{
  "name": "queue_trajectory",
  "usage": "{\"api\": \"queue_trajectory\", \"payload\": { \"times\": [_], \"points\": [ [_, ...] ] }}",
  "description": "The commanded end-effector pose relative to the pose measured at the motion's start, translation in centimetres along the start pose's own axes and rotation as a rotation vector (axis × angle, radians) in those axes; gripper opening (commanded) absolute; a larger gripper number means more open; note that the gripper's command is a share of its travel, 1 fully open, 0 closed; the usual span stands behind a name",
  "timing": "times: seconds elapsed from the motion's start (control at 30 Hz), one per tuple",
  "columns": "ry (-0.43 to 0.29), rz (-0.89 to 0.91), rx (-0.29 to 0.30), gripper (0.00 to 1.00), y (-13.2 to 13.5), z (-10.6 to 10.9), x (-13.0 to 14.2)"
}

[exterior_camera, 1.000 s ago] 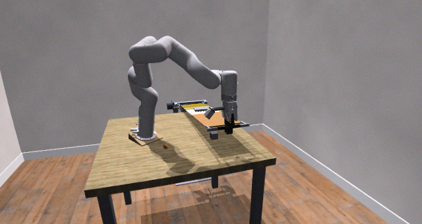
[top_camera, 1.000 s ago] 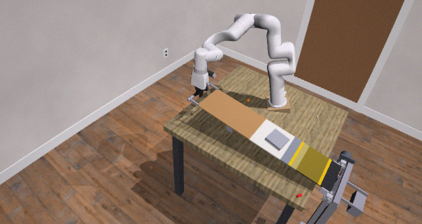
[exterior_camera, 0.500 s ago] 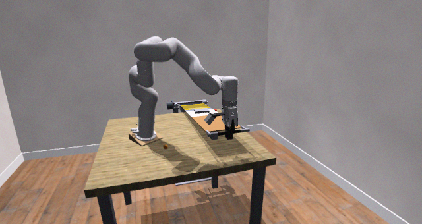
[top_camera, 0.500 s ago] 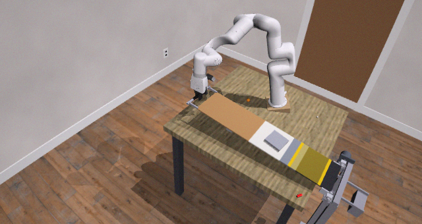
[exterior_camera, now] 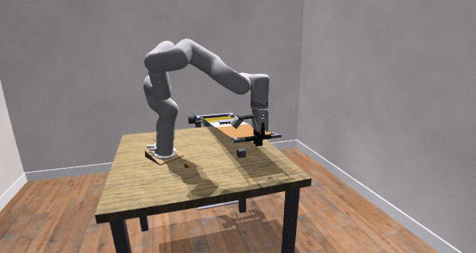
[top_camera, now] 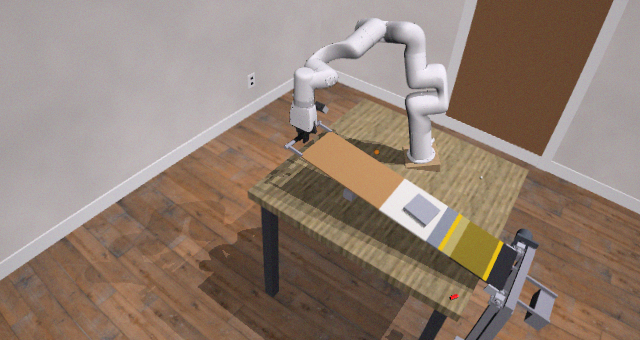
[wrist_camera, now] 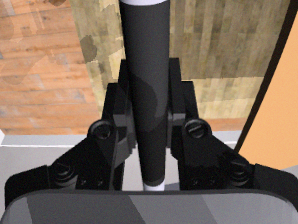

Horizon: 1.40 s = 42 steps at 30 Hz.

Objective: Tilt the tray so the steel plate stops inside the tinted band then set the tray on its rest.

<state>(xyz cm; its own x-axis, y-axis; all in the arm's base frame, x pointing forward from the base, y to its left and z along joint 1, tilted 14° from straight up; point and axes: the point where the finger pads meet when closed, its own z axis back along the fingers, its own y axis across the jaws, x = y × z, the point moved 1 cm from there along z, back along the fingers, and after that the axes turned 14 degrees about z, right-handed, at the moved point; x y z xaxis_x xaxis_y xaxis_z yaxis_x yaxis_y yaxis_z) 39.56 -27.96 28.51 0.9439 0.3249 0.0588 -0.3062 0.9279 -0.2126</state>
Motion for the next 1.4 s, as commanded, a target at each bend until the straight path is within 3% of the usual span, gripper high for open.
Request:
{"api": "queue_trajectory", "payload": {
  "times": [0.0, 0.73, 0.87, 0.93, 1.0, 1.1, 1.37],
  "points": [
    [-0.013, -0.002, -0.021, 0.00, -0.8, -4.3, -0.1],
    [-0.013, -0.002, -0.021, 0.00, -0.8, -4.2, -0.1],
    [-0.013, -0.002, -0.021, 0.00, 0.3, 2.2, 0.1],
    [-0.013, -0.002, -0.021, 0.00, 0.7, 4.1, 0.1],
    [-0.013, -0.002, -0.021, 0.00, 0.3, 2.2, 0.1],
    [-0.013, -0.002, -0.021, 0.00, -0.6, -2.9, -0.1],
    [-0.013, -0.002, -0.021, 0.00, -0.8, -4.1, -0.1]
  ]
}}
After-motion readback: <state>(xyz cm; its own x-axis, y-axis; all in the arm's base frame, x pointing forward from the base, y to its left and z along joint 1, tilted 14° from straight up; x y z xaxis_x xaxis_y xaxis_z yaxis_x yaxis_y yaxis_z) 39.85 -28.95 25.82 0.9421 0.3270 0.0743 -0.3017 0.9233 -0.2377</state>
